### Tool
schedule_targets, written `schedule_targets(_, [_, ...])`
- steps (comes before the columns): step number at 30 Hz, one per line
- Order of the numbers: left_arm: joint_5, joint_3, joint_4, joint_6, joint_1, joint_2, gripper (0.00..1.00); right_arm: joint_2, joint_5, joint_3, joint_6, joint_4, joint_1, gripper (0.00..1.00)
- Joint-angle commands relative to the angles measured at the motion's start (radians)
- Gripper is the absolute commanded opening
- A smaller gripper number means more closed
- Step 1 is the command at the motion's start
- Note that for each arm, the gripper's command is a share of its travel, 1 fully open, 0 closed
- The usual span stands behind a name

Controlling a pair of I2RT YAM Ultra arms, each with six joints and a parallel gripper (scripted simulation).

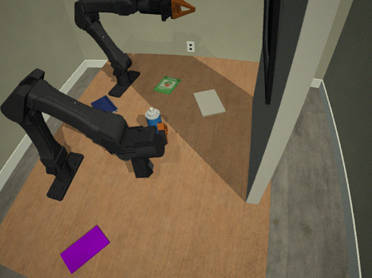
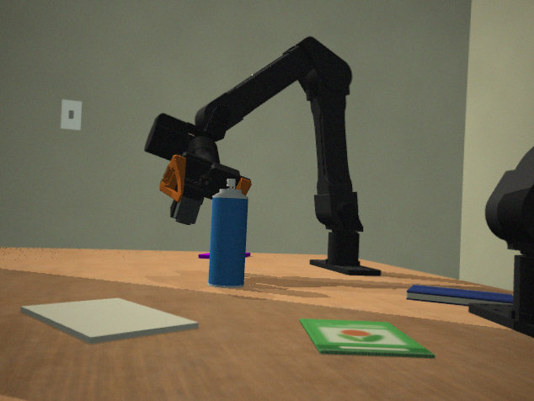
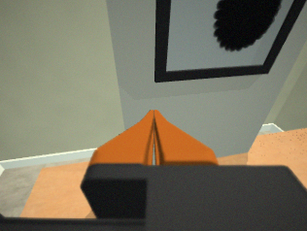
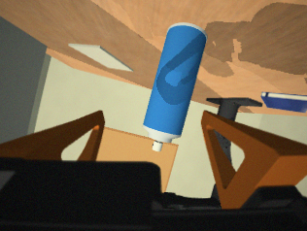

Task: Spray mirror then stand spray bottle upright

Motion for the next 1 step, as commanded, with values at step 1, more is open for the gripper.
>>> schedule_targets(1, [-0.004, 0.006, 0.005, 0.002, 0.003, -0.002, 0.00, -0.021, -0.004, 0.033, -0.014, 0.010, 0.005, 0.96])
